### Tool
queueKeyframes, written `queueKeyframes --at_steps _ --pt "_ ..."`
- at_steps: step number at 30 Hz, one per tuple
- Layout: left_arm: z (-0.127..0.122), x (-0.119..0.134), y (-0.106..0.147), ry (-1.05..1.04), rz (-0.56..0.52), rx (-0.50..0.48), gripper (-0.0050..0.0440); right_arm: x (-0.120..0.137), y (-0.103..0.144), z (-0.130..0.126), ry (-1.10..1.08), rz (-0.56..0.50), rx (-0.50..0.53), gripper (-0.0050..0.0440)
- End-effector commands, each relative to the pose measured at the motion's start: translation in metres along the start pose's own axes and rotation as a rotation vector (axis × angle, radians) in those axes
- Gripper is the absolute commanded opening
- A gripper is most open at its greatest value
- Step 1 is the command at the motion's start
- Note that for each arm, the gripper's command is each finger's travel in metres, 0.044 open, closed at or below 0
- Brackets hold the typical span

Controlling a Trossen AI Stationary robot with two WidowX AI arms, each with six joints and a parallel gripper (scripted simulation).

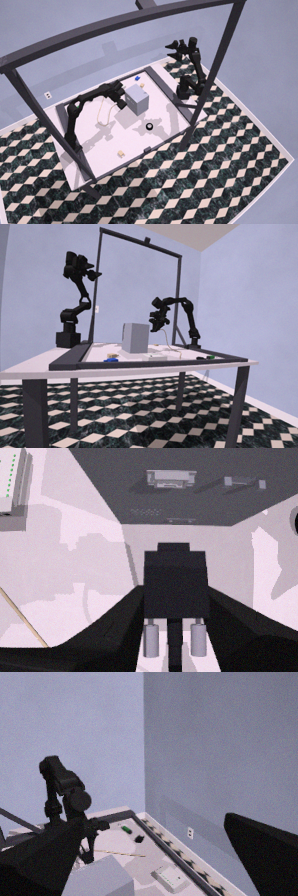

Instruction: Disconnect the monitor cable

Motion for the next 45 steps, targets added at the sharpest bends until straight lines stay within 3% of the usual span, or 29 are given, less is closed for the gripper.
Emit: queueKeyframes --at_steps 1,12,20,24,31,39,45 --pt "0.002 -0.009 0.012 -0.003 -0.009 -0.006 0.0115 -0.002 0.0 0.002 0.004 -0.001 -0.003 0.044" --pt "0.003 -0.016 0.015 -0.004 0.093 0.017 0.0115 -0.002 0.0 0.002 0.004 -0.001 -0.003 0.044" --pt "0.003 -0.016 0.013 -0.004 0.104 0.019 0.0115 -0.002 0.0 0.002 0.004 -0.001 -0.003 0.044" --pt "0.002 -0.01 -0.013 -0.004 0.104 0.019 0.0115 -0.002 0.0 0.002 0.004 -0.001 -0.003 0.044" --pt "-0.004 0.018 -0.084 -0.004 0.104 0.019 0.0115 -0.002 0.0 0.002 0.004 -0.001 -0.003 0.044" --pt "-0.007 0.032 -0.108 -0.004 0.105 0.019 0.0115 -0.002 0.0 0.002 0.004 -0.001 -0.003 0.044" --pt "-0.007 0.032 -0.108 -0.004 0.105 0.019 0.0259 -0.002 0.0 0.002 0.004 -0.001 -0.003 0.044"
Point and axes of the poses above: on each arm, the point midway between the two fingers, 35 mm back from their tips, its own y axis back along the fingers, its own z axis across the jaws, x = y × z, the point moved 7 cm from there along y, back along the fingers, and after that the axes turned 13 degrees about -y, right-handed, at the moved point
